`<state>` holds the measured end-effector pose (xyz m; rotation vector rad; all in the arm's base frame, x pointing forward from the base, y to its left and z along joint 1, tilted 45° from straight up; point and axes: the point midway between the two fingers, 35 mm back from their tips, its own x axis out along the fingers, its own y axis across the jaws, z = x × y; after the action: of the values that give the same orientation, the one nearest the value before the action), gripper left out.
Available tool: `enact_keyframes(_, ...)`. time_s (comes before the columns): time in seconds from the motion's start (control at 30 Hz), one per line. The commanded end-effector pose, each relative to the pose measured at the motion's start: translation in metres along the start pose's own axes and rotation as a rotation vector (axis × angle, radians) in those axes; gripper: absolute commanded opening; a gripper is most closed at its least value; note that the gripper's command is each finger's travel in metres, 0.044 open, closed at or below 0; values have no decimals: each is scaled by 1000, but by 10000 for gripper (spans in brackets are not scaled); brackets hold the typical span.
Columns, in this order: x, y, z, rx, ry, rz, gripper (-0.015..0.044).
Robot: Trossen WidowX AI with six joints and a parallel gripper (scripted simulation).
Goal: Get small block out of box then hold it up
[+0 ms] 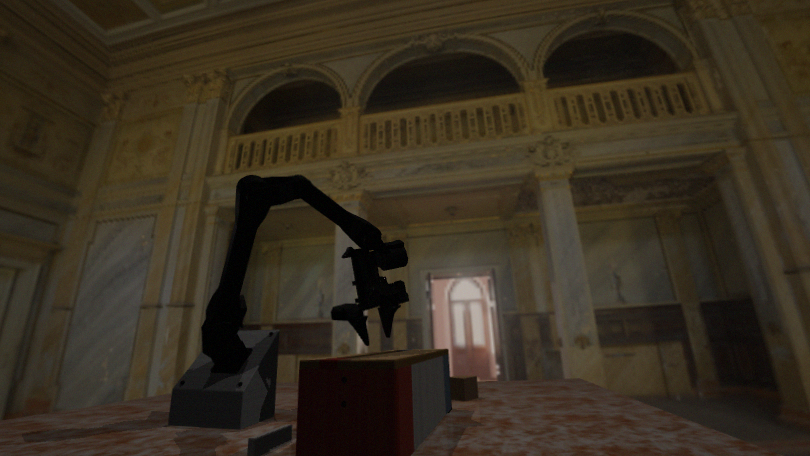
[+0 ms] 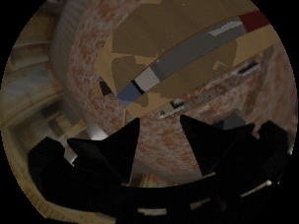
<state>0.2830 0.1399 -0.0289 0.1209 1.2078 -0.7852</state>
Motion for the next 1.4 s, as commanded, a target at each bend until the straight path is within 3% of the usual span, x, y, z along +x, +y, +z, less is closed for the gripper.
enact_keyframes(0.0, 2, 1, -13, -884, -75, -77, 285)
enact_keyframes(0.77, -1, 4, -35, -2453, -62, -378, 285)
enact_keyframes(1.37, -5, 7, -49, -3565, 256, -749, 285)
